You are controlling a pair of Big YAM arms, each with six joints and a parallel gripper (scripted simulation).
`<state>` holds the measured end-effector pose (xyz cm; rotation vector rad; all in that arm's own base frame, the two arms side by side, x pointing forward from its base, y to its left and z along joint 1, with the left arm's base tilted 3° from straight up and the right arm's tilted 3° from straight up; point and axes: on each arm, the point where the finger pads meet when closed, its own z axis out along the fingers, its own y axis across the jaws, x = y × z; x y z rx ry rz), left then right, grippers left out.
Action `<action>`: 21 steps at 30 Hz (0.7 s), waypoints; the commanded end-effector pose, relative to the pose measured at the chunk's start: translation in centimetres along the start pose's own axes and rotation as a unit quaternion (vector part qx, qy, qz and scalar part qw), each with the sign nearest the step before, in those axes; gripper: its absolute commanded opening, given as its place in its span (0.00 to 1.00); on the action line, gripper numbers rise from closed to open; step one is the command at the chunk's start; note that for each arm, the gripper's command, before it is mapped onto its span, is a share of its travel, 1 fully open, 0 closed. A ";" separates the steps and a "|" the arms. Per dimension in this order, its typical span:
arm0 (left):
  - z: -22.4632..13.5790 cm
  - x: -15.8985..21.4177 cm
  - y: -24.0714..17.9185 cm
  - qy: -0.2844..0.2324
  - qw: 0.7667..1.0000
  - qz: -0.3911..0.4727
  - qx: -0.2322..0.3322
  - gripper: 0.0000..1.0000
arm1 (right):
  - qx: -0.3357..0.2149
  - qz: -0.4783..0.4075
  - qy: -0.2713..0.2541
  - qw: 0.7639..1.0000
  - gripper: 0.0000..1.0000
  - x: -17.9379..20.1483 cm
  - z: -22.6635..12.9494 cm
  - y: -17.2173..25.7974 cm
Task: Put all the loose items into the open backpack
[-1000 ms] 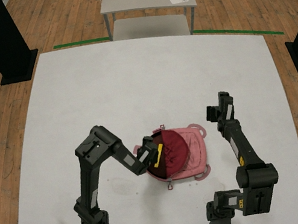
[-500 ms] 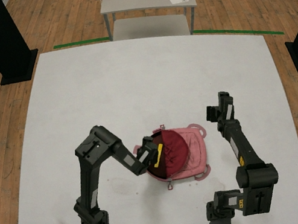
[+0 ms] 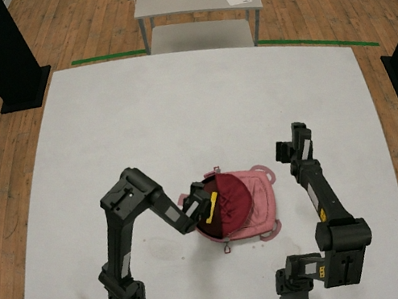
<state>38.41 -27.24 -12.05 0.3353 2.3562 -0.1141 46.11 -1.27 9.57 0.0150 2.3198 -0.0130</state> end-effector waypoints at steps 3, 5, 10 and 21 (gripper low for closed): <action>0.1 1.7 0.6 0.016 1.000 0.007 -0.004 0.34 | -0.001 -0.001 -0.025 1.000 0.90 -2.6 -0.3 0.1; 0.1 1.7 0.6 0.016 1.000 0.007 -0.004 0.34 | -0.001 -0.001 -0.025 1.000 0.90 -2.6 -0.3 0.1; 0.1 1.7 0.6 0.016 1.000 0.007 -0.004 0.34 | -0.001 -0.001 -0.025 1.000 0.90 -2.6 -0.3 0.1; 0.0 -1.3 -0.5 -0.015 1.000 -0.005 0.004 0.34 | -0.001 -0.001 -0.025 1.000 0.90 -2.6 -0.3 0.1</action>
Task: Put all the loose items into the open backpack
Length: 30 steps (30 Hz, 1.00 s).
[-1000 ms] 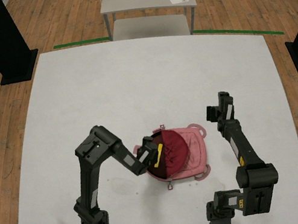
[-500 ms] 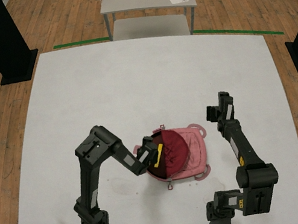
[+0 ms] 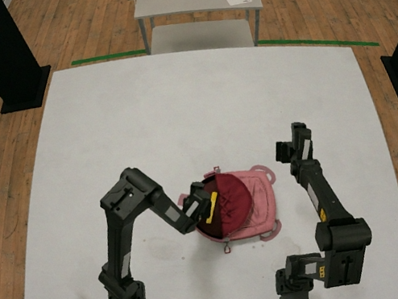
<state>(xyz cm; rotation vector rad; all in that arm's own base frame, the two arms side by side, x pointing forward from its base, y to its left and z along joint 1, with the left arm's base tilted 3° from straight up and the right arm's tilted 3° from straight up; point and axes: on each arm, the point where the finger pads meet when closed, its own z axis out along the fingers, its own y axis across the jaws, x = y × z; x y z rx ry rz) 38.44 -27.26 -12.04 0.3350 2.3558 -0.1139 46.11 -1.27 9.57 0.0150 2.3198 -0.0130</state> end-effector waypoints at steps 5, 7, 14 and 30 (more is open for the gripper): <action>0.1 -1.0 -0.4 -0.011 1.000 -0.004 0.004 0.34 | -0.001 -0.001 -0.025 1.000 0.90 -2.6 -0.3 0.1; 0.1 -1.0 -0.4 -0.011 1.000 -0.004 0.004 0.34 | -0.001 -0.001 -0.025 1.000 0.90 -2.6 -0.3 0.1; 0.1 -1.0 -0.4 -0.011 1.000 -0.004 0.004 0.44 | -0.001 -0.001 -0.025 1.000 0.90 -2.6 -0.3 0.1; 0.1 -1.0 -0.4 -0.011 1.000 -0.004 0.004 0.44 | -0.001 -0.001 -0.025 1.000 0.90 -2.6 -0.3 0.1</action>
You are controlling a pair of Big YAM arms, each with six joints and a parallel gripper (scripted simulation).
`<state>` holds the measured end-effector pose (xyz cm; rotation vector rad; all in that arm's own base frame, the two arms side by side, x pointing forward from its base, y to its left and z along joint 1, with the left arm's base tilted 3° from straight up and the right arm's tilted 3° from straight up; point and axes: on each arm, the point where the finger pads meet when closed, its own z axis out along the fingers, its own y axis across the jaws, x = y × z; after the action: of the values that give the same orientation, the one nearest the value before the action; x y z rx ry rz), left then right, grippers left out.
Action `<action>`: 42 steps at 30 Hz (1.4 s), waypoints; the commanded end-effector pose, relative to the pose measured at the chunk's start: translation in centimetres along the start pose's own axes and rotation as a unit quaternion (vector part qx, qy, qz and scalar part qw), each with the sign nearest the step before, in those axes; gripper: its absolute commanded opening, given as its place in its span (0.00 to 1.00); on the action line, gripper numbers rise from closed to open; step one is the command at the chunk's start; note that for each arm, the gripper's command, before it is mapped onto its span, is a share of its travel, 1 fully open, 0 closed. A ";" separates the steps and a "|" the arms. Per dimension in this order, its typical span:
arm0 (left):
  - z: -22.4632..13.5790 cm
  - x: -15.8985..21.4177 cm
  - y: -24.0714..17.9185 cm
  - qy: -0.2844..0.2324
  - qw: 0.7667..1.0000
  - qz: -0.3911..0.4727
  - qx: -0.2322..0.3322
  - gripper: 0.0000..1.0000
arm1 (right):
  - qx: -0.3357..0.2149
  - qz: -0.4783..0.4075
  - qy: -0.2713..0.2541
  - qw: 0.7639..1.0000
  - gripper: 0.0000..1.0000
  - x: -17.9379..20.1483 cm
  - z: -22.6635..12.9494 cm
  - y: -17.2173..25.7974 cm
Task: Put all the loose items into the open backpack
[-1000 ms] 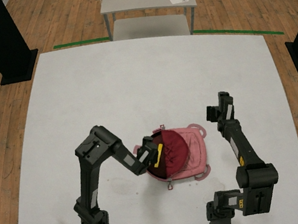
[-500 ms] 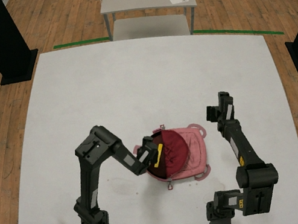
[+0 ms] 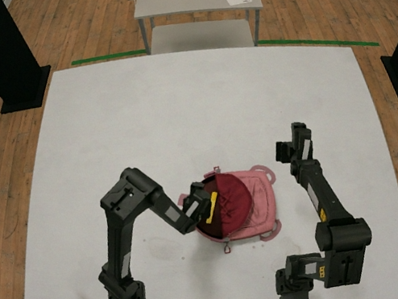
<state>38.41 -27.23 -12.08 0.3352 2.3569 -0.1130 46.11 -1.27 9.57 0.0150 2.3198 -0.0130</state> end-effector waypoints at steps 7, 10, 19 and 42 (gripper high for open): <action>0.1 -1.0 -0.5 -0.012 1.000 -0.004 0.004 0.44 | -0.001 -0.001 -0.025 1.000 0.90 -2.6 -0.3 0.1; 0.1 -1.0 -0.5 -0.012 1.000 -0.004 0.004 0.41 | -0.001 -0.001 -0.025 1.000 0.90 -2.6 -0.3 0.1; 0.1 -1.0 -0.5 -0.012 1.000 -0.004 0.004 0.55 | -0.001 -0.001 -0.025 1.000 0.90 -2.6 -0.3 0.1; -2.5 -2.5 -0.7 -0.009 1.000 -0.003 0.006 0.55 | -0.001 -0.001 -0.025 1.000 0.90 -2.6 -0.3 0.1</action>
<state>38.45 -27.36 -9.90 0.3341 2.3496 -0.1192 46.11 -1.27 9.57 0.0150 2.3198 -0.0130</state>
